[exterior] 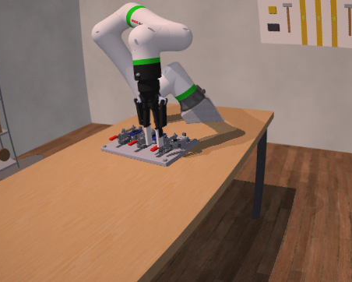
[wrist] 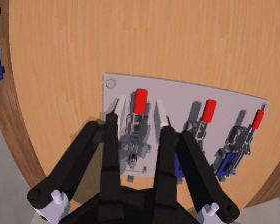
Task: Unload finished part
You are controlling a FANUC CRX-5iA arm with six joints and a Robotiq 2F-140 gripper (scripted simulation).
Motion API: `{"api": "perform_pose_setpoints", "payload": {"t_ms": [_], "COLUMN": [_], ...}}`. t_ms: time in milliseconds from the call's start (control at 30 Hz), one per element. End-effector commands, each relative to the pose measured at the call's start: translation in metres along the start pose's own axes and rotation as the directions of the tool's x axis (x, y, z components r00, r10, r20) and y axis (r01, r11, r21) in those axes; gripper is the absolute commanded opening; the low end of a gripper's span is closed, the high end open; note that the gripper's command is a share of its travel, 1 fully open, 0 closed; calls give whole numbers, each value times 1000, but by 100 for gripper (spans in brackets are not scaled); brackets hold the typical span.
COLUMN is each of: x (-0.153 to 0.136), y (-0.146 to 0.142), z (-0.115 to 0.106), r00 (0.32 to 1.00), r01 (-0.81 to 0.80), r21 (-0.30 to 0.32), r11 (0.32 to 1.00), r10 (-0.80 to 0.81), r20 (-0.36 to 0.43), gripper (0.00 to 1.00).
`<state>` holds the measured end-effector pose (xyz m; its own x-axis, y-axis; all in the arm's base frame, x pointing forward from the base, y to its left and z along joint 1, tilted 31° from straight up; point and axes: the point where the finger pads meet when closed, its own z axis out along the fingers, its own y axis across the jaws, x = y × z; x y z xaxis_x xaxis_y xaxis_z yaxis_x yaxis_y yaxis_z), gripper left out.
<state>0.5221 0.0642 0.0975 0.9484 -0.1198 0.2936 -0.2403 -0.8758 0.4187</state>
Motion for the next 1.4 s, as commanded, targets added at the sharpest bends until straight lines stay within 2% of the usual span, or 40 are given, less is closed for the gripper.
{"api": "perform_pose_setpoints", "payload": {"t_ms": [0, 1033, 1367], "x": [0, 0, 0], "y": [0, 0, 0], "z": [0, 0, 10], "r00": [1000, 1000, 1000], "r01": [0, 0, 0], "r21": [0, 0, 0], "r11": [1000, 1000, 1000], "r10": [0, 0, 0], "r20": [0, 0, 0], "gripper": [28, 28, 28]}}
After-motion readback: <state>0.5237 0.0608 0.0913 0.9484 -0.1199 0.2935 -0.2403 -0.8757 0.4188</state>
